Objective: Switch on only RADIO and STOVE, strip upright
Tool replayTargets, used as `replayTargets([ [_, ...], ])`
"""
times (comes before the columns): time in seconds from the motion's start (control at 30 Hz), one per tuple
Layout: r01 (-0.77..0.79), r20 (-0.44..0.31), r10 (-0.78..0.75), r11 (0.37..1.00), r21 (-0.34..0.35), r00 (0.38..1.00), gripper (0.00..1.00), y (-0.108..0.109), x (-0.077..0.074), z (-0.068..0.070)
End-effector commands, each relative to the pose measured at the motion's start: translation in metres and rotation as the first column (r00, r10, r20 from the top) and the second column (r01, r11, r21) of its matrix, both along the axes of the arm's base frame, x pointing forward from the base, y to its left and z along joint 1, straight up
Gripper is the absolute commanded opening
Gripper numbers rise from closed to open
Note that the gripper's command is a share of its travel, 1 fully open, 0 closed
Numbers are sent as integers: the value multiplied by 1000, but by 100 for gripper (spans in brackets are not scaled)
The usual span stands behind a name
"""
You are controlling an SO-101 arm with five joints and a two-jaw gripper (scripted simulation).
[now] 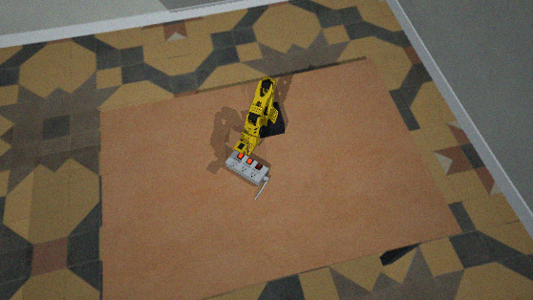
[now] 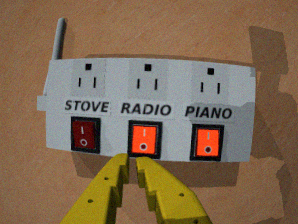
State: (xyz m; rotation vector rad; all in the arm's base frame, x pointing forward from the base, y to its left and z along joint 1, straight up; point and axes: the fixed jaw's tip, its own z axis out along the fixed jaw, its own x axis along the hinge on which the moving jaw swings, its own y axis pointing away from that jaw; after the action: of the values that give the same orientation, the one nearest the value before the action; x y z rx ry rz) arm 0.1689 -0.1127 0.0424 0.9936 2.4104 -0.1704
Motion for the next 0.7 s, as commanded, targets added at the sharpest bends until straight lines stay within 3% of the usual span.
replayTargets([
  [0.0, 11, -28, -10, 999, 36, 1000, 0, 1, 2, -4],
  [0.43, 73, -144, -52, 987, 144, 988, 0, 1, 6, -22],
  [0.67, 87, -168, -59, 983, 162, 984, 0, 1, 6, -26],
])
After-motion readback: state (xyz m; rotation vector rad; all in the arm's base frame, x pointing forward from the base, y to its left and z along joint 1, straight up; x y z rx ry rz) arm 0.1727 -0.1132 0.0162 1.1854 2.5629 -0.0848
